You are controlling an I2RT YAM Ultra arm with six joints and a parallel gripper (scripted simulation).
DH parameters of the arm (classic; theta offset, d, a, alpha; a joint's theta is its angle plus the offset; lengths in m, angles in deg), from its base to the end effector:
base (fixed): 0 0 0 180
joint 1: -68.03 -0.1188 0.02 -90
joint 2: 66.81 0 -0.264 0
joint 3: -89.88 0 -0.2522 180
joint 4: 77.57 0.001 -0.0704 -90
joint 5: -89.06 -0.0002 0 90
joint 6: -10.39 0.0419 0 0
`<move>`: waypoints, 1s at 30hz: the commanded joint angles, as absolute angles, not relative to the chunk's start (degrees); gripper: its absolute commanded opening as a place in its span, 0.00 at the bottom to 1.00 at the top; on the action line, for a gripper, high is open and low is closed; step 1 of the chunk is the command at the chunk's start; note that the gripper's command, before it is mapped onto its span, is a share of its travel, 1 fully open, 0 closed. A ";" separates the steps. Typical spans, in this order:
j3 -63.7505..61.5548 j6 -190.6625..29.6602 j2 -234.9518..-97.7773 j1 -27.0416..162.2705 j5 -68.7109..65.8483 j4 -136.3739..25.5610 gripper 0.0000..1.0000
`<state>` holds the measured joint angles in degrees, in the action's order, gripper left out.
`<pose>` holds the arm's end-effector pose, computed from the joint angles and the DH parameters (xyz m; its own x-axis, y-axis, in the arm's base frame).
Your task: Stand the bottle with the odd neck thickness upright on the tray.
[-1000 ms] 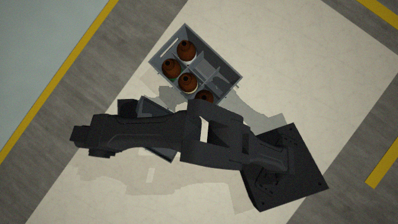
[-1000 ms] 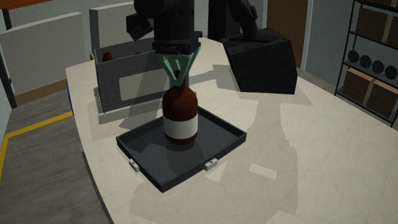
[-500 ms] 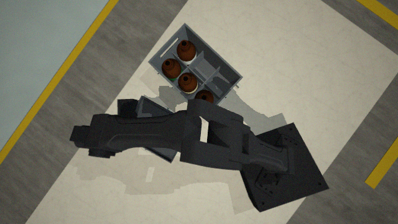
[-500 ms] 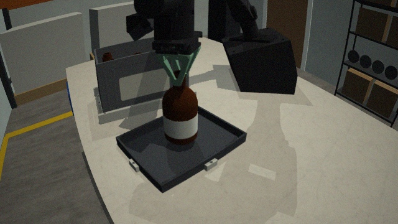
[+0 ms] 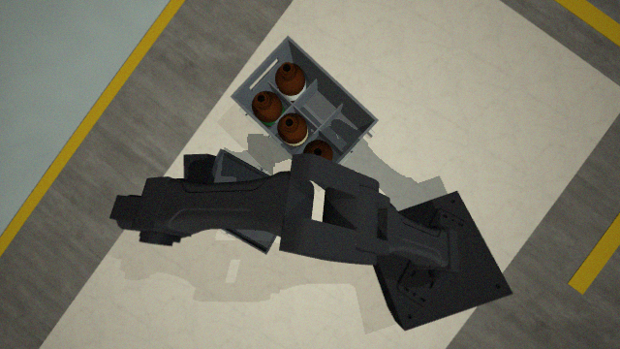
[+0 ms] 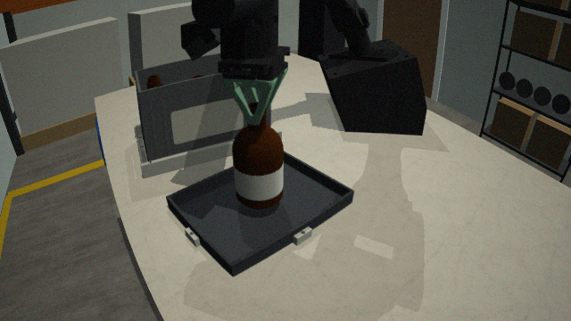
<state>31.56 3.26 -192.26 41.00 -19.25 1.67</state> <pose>0.3957 0.1882 0.2079 -0.5041 0.8004 -0.3245 0.8280 0.5547 0.0821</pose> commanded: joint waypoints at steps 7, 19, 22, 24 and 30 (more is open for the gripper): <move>32.47 2.83 -189.15 40.41 -19.86 1.76 0.00; 29.76 2.43 -189.68 40.91 -19.83 -0.55 0.00; 30.37 2.38 -189.69 41.12 -19.82 -0.34 0.00; 31.43 2.45 -189.57 40.90 -19.81 -0.63 0.00; 29.60 2.25 -189.88 41.24 -19.80 -1.14 0.00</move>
<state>30.36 2.60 -192.21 41.64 -19.18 -0.48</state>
